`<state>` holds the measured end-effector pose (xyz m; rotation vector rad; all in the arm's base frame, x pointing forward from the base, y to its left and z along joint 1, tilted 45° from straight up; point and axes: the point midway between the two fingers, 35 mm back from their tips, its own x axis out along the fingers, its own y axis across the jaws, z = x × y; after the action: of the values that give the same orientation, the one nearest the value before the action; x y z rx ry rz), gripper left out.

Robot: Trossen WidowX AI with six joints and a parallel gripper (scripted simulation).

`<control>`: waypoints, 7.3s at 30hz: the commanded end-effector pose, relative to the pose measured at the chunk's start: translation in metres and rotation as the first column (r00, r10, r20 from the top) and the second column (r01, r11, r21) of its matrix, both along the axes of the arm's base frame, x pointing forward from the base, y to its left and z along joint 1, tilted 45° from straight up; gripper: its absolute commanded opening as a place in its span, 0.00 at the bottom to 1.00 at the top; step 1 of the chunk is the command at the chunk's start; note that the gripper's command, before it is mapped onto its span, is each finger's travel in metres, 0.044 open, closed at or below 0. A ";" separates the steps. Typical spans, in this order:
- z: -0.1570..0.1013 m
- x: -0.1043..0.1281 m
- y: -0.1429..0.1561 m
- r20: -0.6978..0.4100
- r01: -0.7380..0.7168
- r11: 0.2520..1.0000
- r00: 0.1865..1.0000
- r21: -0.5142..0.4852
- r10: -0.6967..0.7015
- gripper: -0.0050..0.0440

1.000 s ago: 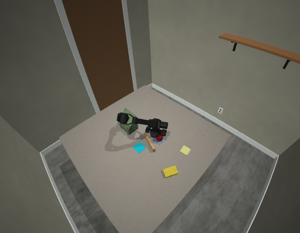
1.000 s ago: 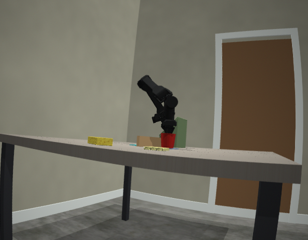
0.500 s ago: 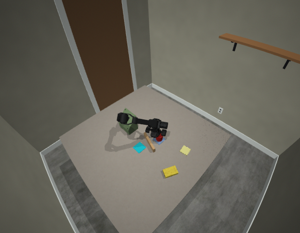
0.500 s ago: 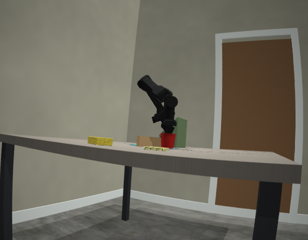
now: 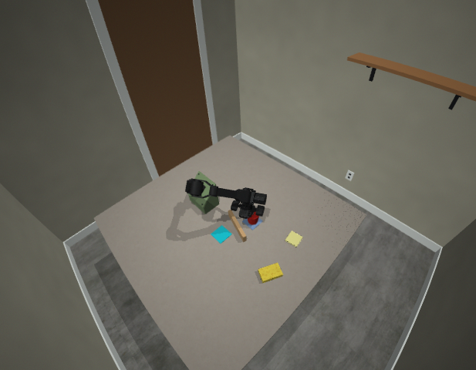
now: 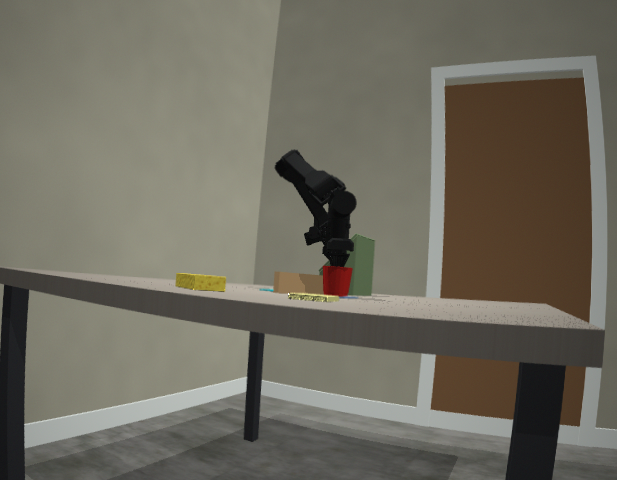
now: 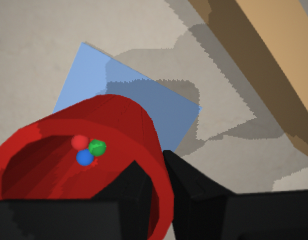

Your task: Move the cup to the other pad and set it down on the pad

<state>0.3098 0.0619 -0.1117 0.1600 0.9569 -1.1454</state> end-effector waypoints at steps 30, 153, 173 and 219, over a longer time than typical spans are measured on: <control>0.058 -0.007 0.054 0.004 -0.010 1.000 1.000 -0.003 0.010 0.10; 0.181 -0.051 -0.071 0.007 -0.005 1.000 1.000 -0.002 0.005 0.10; 0.194 -0.057 -0.089 0.007 -0.005 1.000 1.000 -0.003 0.005 0.10; 0.145 -0.051 -0.141 0.014 -0.001 1.000 1.000 0.001 0.001 0.10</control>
<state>0.2562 -0.0801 0.0305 0.1595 0.9569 -1.1467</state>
